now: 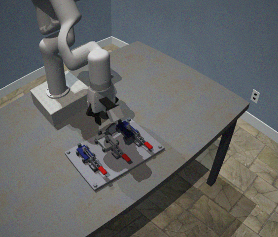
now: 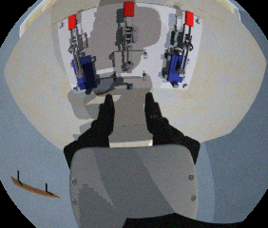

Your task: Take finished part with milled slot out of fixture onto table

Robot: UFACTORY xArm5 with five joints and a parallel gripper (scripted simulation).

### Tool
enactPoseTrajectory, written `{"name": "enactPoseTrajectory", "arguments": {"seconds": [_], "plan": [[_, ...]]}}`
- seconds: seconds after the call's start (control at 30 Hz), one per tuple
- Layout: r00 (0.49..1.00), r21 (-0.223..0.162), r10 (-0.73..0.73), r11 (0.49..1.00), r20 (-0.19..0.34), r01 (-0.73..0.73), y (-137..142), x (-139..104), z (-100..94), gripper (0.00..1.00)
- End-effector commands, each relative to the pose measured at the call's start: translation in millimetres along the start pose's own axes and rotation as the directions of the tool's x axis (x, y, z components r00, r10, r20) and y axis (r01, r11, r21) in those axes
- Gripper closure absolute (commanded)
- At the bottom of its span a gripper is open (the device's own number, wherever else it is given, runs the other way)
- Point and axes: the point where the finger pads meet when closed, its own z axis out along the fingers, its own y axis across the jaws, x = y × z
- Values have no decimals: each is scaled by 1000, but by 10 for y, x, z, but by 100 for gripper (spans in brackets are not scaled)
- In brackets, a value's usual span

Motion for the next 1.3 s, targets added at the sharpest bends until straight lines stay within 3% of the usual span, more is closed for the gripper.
{"name": "enactPoseTrajectory", "arguments": {"seconds": [0.0,0.5,1.0,1.27], "plan": [[1000,1,0,1000,-7,0,-2,31,43,53],[1000,1,0,1000,-7,0,-2,181,63,53],[1000,0,0,1000,-7,0,-2,1114,55,53],[1000,0,0,1000,-7,0,-2,1331,53,53]]}}
